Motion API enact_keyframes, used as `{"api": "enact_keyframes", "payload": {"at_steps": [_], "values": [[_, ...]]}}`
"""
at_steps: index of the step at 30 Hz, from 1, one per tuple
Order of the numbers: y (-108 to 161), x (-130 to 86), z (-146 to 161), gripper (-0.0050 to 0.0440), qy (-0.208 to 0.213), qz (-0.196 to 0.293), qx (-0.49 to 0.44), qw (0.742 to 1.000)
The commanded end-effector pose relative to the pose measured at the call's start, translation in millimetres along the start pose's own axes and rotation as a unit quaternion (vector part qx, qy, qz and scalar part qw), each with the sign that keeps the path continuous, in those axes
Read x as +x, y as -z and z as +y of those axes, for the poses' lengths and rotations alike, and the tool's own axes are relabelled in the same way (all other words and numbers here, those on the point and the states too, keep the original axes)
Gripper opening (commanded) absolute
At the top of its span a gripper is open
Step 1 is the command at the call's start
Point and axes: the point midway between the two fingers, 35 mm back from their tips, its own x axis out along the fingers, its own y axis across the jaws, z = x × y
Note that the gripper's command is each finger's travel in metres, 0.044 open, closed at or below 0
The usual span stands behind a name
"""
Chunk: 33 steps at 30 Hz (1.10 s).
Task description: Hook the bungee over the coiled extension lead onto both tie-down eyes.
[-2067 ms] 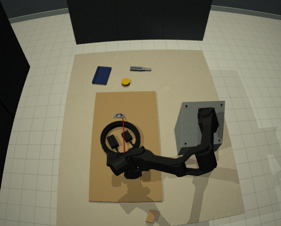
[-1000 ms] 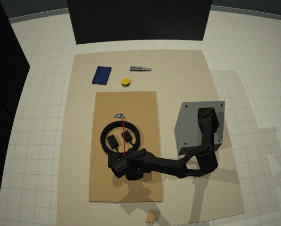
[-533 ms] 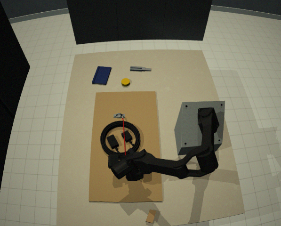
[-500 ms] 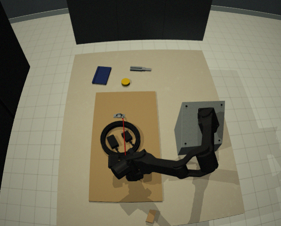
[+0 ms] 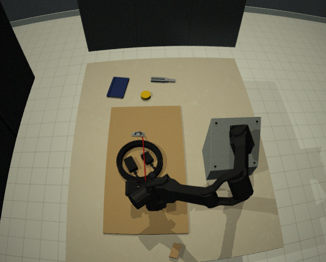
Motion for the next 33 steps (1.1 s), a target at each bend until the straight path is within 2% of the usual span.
{"api": "enact_keyframes", "payload": {"at_steps": [1, 33], "values": [[-58.5, -14.0, -10.3, -0.005, 0.018, -0.065, -0.048, 0.997], [-70.8, -16.5, -16.0, -0.005, 0.019, -0.067, -0.053, 0.996]]}}
